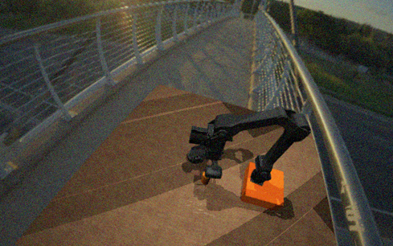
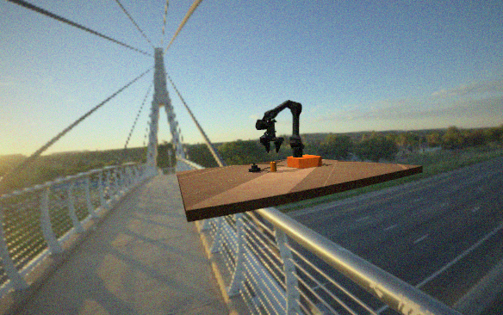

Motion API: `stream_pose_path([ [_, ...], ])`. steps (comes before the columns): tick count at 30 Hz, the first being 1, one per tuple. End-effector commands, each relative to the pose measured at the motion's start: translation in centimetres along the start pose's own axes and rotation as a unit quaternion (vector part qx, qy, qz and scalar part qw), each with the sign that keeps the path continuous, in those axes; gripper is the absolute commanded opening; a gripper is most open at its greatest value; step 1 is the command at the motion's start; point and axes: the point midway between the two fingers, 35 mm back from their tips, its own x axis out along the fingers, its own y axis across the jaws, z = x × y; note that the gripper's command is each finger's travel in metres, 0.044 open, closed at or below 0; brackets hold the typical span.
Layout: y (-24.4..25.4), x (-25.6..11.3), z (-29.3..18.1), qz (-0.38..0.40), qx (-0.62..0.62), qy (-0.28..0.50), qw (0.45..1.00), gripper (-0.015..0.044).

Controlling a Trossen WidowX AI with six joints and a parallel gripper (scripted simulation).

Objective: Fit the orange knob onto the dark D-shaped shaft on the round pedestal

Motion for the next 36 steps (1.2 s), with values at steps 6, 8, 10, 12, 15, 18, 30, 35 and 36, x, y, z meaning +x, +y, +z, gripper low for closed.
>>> stream_pose_path([
  [6,-0.1,0.0,0.0,-0.003,0.064,-0.001,0.998,0.0440],
  [8,-0.1,0.3,0.0,-0.003,0.064,-0.001,0.998,0.0440],
  [10,-0.1,2.3,0.1,-0.003,0.064,-0.001,0.998,0.0440],
  [12,-0.1,3.4,0.0,-0.003,0.064,-0.001,0.998,0.0440],
  [15,-0.1,3.4,0.0,-0.003,0.064,-0.001,0.998,0.0440],
  [18,-0.1,4.4,0.0,-0.003,0.064,-0.001,0.998,0.0440],
  [30,-0.1,6.0,0.1,-0.003,0.064,-0.001,0.998,0.0440],
  [35,-0.1,6.8,0.2,-0.003,0.064,-0.001,0.998,0.0440],
  [36,-0.1,6.9,0.2,-0.003,0.064,-0.001,0.998,0.0440],
])
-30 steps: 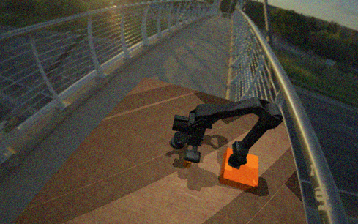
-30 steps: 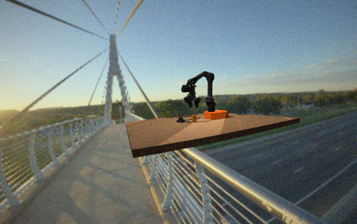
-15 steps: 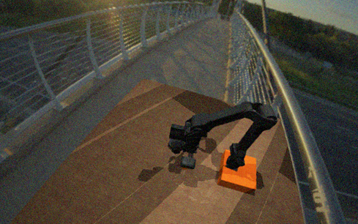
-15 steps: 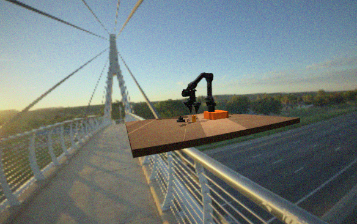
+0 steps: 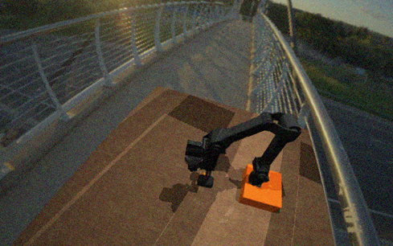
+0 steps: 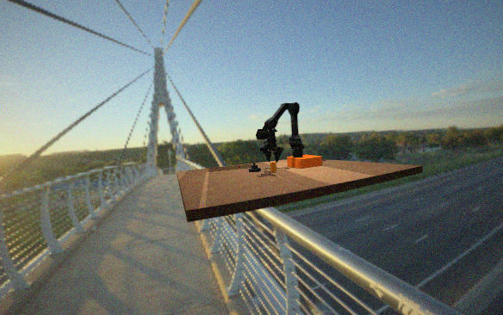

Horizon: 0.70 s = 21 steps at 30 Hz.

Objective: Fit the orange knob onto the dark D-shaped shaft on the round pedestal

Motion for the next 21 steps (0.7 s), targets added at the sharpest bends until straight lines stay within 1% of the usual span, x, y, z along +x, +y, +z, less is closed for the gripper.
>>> stream_pose_path([
  [1,-0.1,0.8,0.0,-0.003,0.002,0.001,1.000,0.0440],
  [21,-0.1,4.1,-0.1,-0.003,0.002,0.001,1.000,0.0440],
])
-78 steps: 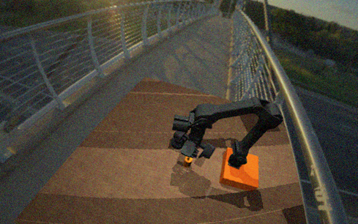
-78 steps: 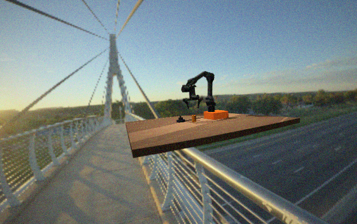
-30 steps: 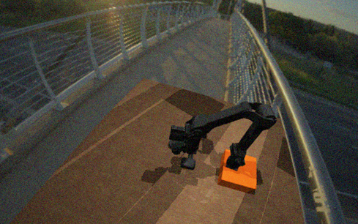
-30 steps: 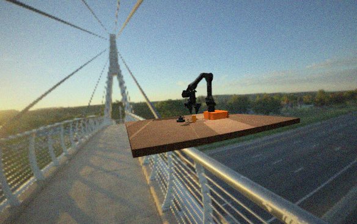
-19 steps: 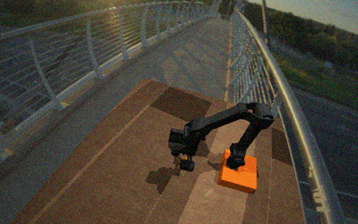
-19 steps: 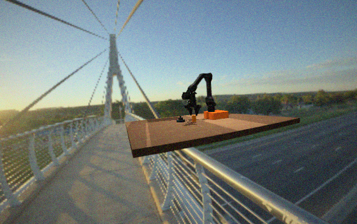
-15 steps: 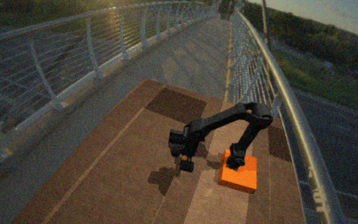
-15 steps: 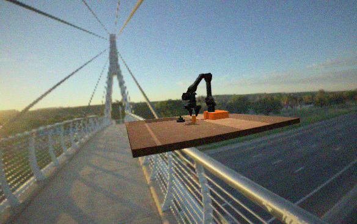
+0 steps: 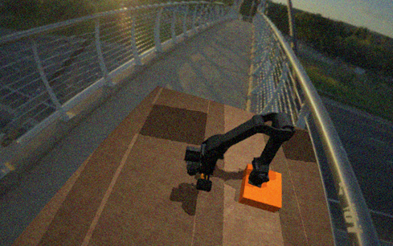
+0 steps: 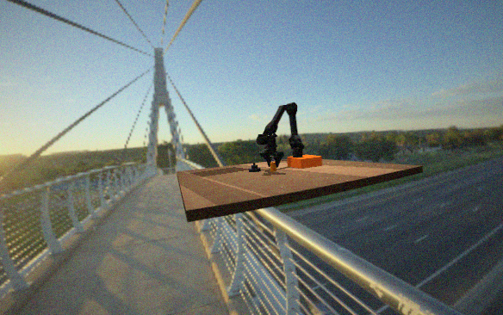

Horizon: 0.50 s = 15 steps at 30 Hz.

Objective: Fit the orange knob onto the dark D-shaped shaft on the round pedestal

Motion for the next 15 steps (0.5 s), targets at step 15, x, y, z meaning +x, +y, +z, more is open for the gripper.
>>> stream_pose_path([
  [15,-0.1,2.0,-0.3,-0.003,0.002,0.001,1.000,0.0309],
])
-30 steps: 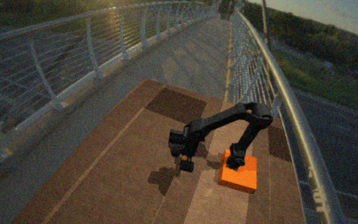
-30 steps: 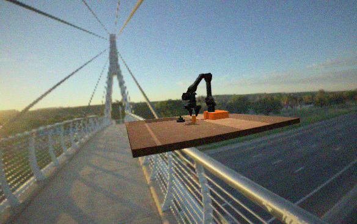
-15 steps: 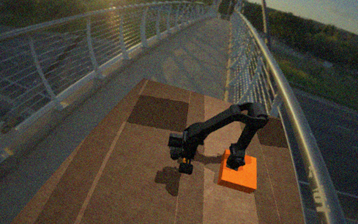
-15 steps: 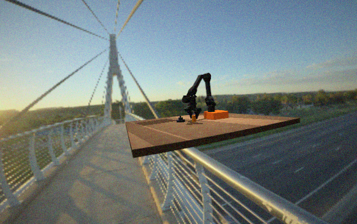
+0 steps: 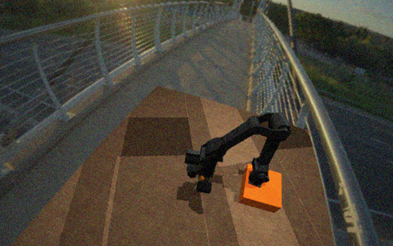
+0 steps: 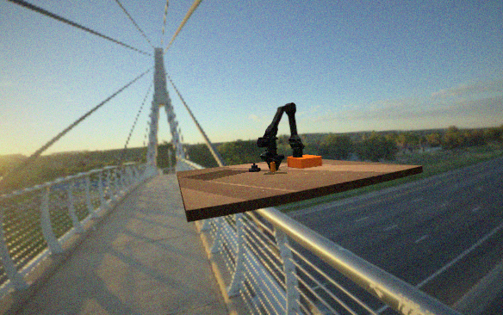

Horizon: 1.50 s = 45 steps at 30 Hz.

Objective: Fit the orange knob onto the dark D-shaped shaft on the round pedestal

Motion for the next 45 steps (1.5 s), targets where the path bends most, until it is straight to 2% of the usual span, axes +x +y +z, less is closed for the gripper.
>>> stream_pose_path([
  [1,-0.1,0.1,0.0,-0.002,0.002,-0.001,1.000,0.0282],
  [5,-0.1,0.1,0.0,-0.002,0.002,-0.001,1.000,0.0177],
  [12,-0.1,0.1,0.0,-0.002,0.002,-0.001,1.000,0.0131],
  [17,0.0,-1.3,0.4,-0.002,0.002,-0.001,1.000,0.0000],
  [36,0.6,-13.5,0.3,-0.002,0.002,-0.001,1.000,0.0000],
  [45,0.4,-13.9,0.3,-0.002,0.002,-0.001,1.000,0.0000],
])
